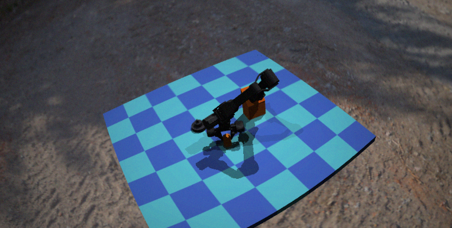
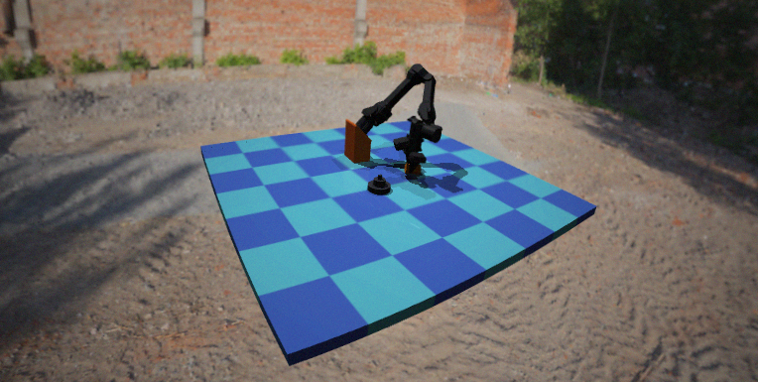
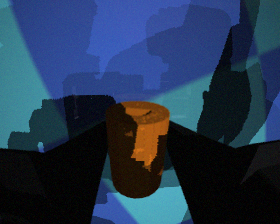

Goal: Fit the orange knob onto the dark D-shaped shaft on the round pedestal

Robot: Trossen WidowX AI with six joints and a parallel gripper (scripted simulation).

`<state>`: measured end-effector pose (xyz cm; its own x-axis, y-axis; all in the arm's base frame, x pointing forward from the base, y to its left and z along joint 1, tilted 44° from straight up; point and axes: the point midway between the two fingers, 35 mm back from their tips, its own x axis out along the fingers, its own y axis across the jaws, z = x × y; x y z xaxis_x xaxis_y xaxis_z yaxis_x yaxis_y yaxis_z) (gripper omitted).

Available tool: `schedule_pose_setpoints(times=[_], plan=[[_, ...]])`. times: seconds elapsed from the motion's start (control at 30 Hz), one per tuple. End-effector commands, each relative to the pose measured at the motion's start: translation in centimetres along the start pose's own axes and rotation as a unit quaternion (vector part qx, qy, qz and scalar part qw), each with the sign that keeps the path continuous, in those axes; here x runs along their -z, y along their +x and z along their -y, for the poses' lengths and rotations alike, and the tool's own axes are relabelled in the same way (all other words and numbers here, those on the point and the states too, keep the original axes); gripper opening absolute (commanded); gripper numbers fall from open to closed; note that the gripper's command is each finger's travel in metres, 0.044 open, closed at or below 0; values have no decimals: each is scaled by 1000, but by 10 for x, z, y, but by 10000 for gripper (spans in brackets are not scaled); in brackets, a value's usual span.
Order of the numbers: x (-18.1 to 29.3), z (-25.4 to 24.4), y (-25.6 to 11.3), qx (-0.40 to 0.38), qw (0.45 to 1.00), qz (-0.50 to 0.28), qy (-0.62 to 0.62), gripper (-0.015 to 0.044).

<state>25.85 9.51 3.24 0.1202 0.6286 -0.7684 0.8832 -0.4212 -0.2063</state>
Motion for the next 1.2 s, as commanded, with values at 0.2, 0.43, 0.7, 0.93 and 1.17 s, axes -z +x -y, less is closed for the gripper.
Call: schedule_pose_setpoints(times=[0.2, 0.43, 0.7, 0.93, 1.17], plan=[[9, 0, -7, -2, 997, 81, -1, 179], [16, 0, -11, -1, 990, 141, -1, 179], [24, 0, -15, -1, 978, 209, -1, 179], [32, 0, -17, -1, 964, 267, -1, 179], [39, 0, -19, -1, 946, 325, -1, 179]])
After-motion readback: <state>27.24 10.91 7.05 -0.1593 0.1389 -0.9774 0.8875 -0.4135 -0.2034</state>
